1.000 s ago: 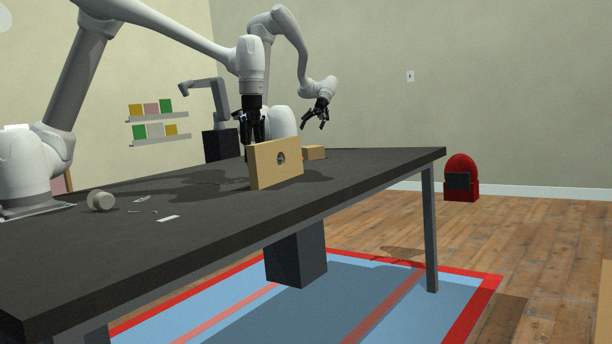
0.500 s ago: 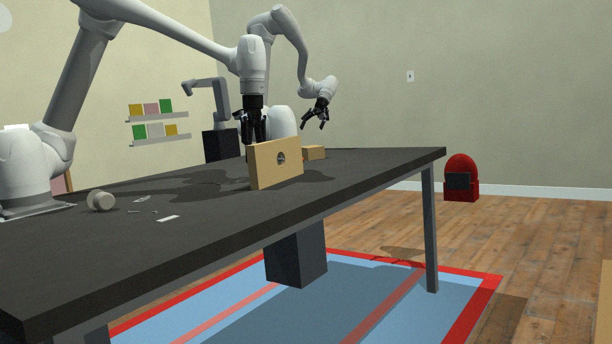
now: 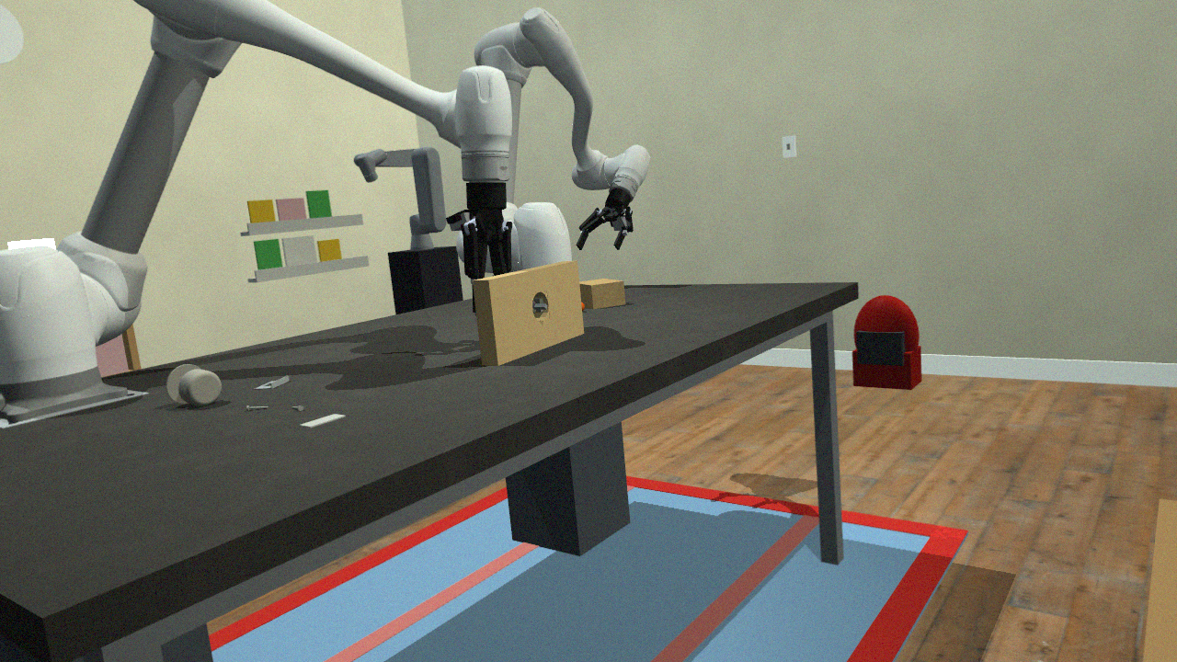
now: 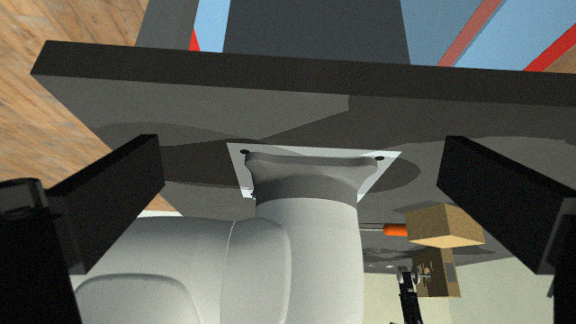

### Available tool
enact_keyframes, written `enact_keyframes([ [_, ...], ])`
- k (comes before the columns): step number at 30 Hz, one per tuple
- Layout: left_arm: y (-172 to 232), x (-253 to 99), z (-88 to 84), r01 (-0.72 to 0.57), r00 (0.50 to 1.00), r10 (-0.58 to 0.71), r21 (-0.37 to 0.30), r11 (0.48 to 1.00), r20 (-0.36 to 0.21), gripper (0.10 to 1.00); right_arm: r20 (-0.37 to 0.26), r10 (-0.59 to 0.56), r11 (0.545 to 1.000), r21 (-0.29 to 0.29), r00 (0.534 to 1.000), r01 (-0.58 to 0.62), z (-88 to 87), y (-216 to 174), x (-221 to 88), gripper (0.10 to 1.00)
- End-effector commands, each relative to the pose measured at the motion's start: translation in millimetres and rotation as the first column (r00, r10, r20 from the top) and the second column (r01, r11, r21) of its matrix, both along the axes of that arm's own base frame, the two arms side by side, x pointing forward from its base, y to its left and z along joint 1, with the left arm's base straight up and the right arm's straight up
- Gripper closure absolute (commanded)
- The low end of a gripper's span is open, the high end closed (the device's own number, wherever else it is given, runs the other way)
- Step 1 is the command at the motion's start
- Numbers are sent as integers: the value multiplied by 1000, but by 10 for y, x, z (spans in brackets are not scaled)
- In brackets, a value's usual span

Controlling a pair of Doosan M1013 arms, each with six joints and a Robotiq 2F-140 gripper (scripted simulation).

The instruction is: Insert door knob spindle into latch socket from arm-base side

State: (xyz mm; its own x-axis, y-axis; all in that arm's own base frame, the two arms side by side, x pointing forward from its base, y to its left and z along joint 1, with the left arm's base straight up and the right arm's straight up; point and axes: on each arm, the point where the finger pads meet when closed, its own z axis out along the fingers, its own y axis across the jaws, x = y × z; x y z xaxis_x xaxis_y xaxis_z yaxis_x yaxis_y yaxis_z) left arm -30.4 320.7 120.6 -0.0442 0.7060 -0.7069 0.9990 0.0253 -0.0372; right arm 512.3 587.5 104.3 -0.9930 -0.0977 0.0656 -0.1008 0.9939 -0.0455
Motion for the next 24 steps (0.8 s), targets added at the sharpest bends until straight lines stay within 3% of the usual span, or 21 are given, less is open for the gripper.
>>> enact_keyframes([
  [1,3,-1,4,0,1000,0,1,1000,0,98,1,0,1000,1,1000,0,10,4,10,680],
  [24,3,-1,4,0,1000,0,1,1000,0,98,1,0,1000,1,1000,0,10,9,52,680],
])
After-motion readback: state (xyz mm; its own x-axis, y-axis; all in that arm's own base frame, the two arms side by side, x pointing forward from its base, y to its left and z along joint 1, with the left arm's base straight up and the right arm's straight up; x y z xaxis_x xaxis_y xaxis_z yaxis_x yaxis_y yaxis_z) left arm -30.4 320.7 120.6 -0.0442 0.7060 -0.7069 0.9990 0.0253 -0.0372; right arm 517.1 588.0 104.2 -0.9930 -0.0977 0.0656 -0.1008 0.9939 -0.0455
